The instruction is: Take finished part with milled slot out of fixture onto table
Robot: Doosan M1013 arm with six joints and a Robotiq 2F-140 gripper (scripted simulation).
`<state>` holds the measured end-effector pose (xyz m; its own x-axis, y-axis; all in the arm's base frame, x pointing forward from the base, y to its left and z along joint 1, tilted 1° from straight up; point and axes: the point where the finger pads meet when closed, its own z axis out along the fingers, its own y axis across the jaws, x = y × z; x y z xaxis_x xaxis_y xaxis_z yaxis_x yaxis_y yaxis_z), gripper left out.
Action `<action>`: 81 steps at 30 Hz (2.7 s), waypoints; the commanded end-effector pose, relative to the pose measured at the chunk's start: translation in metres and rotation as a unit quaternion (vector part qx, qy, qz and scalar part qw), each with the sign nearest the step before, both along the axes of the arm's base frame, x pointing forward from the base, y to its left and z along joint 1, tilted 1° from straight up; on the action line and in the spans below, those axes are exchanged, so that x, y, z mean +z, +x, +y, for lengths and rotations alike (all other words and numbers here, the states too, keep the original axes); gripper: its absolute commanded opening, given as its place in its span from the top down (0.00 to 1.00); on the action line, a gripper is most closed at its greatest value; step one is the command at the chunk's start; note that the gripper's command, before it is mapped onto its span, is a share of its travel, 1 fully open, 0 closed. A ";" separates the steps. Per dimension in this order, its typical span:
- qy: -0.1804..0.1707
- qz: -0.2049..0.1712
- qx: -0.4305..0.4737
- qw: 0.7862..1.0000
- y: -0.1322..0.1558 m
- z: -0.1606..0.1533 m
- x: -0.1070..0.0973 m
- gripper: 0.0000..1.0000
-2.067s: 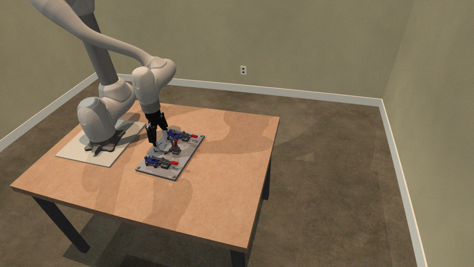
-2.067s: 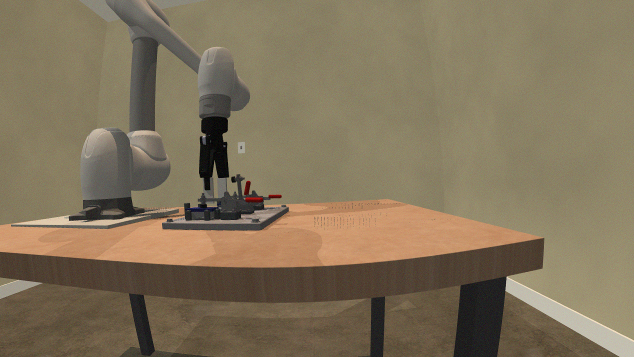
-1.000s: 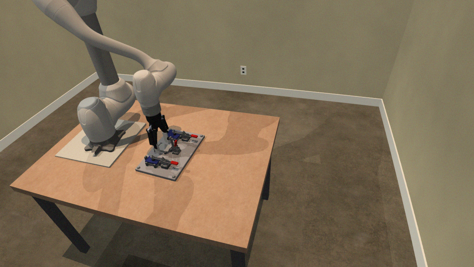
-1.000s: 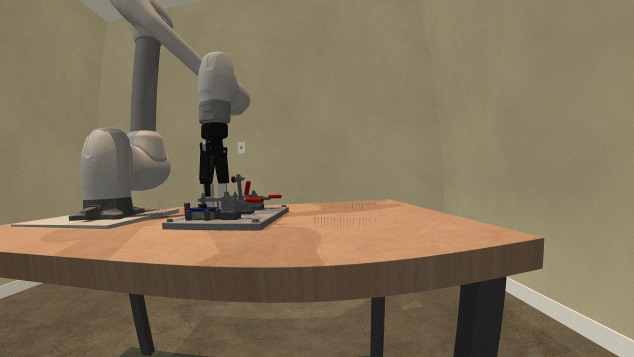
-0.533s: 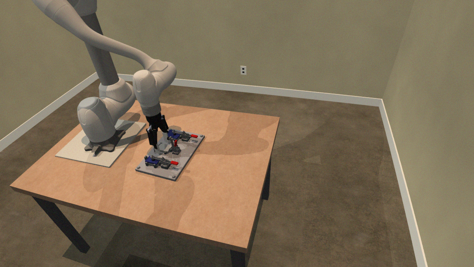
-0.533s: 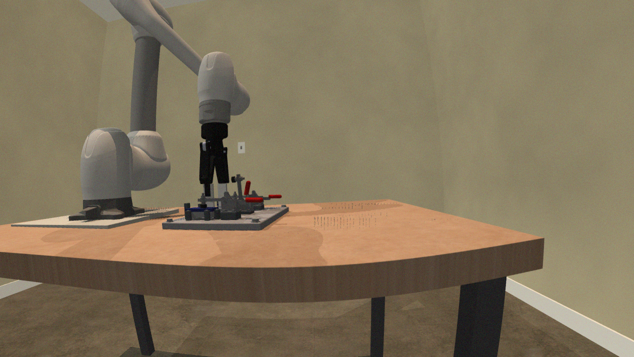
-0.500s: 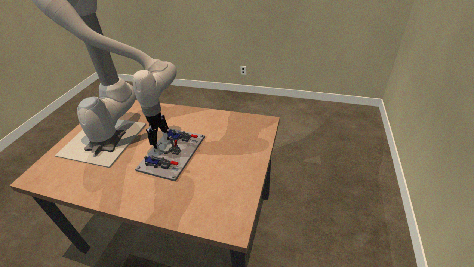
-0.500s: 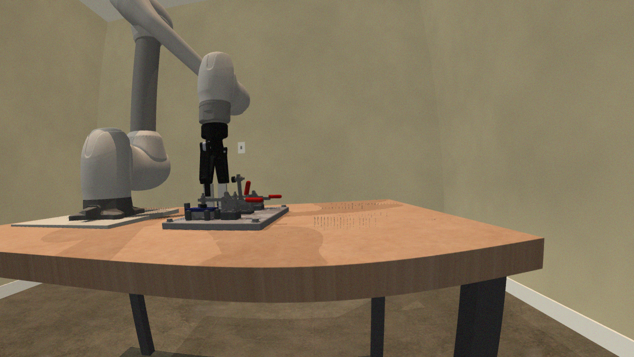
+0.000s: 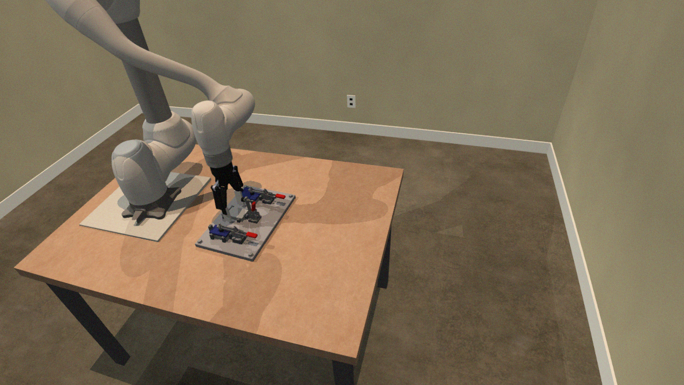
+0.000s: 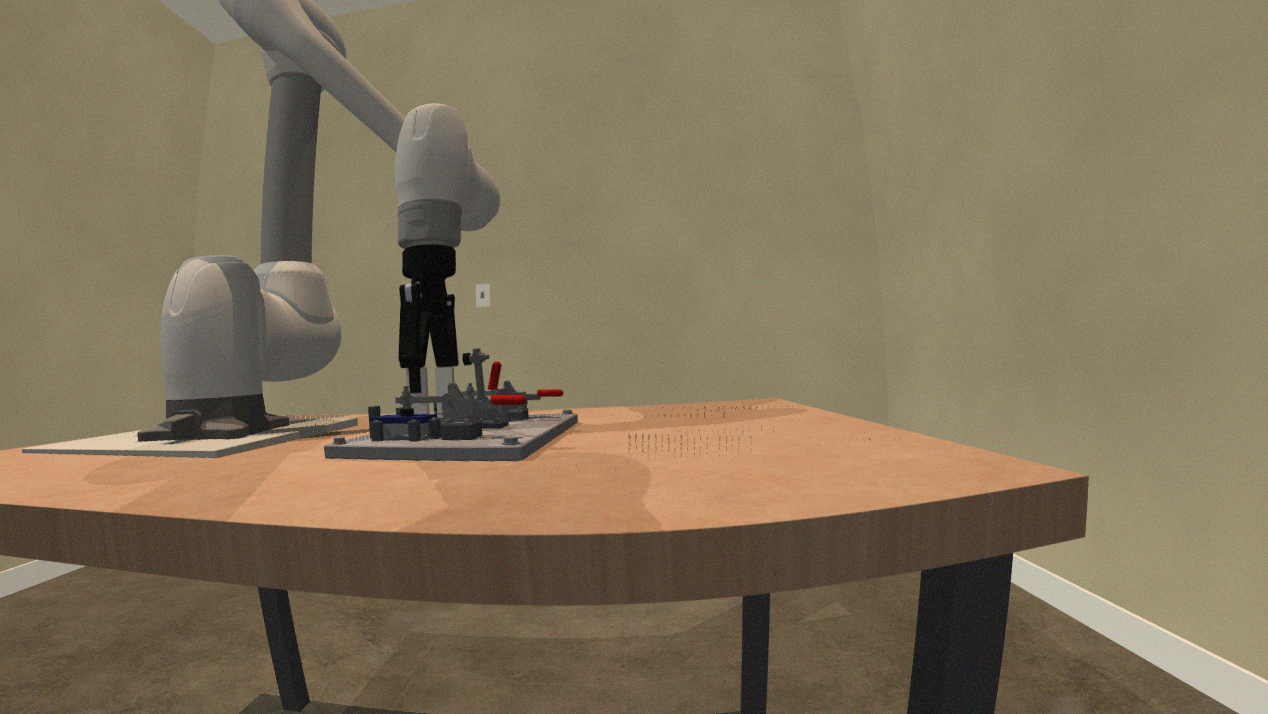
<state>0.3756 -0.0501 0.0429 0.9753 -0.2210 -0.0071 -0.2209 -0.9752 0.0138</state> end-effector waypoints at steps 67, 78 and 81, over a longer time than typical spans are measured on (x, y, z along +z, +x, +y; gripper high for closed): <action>0.000 0.000 0.000 1.000 0.000 0.000 0.011 1.00; 0.000 0.000 0.000 1.000 0.000 0.000 0.022 1.00; 0.000 0.000 0.000 1.000 0.000 0.000 0.025 1.00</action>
<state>0.3757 -0.0499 0.0659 0.9753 -0.2209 -0.0071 -0.2208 -0.9752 0.0139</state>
